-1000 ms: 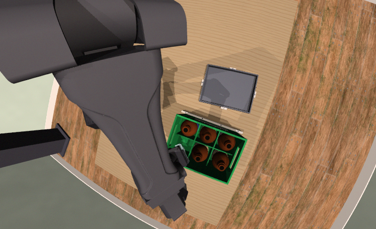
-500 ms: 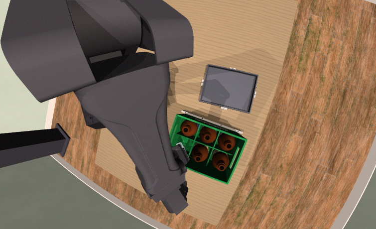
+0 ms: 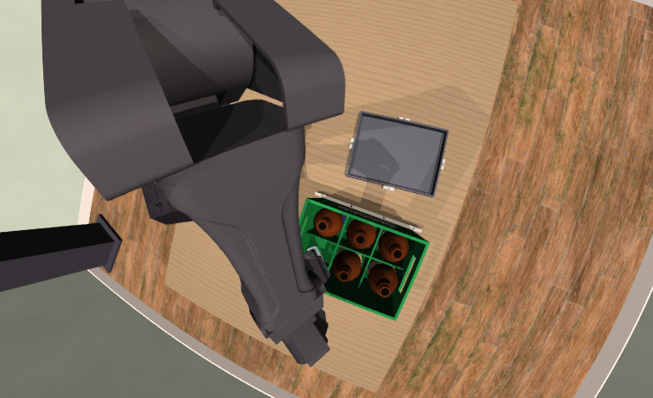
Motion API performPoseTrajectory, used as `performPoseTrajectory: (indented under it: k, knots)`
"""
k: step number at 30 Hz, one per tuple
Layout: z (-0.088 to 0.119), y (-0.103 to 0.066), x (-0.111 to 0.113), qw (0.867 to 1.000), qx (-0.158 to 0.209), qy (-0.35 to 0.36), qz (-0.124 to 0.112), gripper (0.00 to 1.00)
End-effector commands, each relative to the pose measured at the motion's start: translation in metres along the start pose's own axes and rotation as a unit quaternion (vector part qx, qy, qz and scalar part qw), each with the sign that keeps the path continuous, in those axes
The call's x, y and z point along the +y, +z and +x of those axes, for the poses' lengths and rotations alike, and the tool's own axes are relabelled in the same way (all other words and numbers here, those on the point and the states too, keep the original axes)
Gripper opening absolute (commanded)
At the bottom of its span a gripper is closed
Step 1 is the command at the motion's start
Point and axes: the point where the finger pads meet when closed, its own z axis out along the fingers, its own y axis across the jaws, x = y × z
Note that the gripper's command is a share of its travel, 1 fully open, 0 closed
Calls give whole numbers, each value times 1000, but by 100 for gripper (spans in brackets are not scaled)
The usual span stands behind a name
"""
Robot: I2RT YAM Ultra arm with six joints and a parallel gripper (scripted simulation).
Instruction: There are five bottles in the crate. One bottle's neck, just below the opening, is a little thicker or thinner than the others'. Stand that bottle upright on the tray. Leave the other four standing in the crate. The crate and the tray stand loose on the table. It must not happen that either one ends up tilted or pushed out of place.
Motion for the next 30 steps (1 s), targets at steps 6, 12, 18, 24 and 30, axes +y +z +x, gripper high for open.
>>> performPoseTrajectory:
  k: [6,12,18,24,30]
  knots:
    - [-6,3,-6,1000,-11,7,2,61]
    - [-6,2,-2,1000,-14,1,1,61]
    - [-5,2,-2,1000,-13,2,1,61]
    - [-5,2,-2,1000,-12,2,1,61]
    - [-5,2,-2,1000,-12,2,1,61]
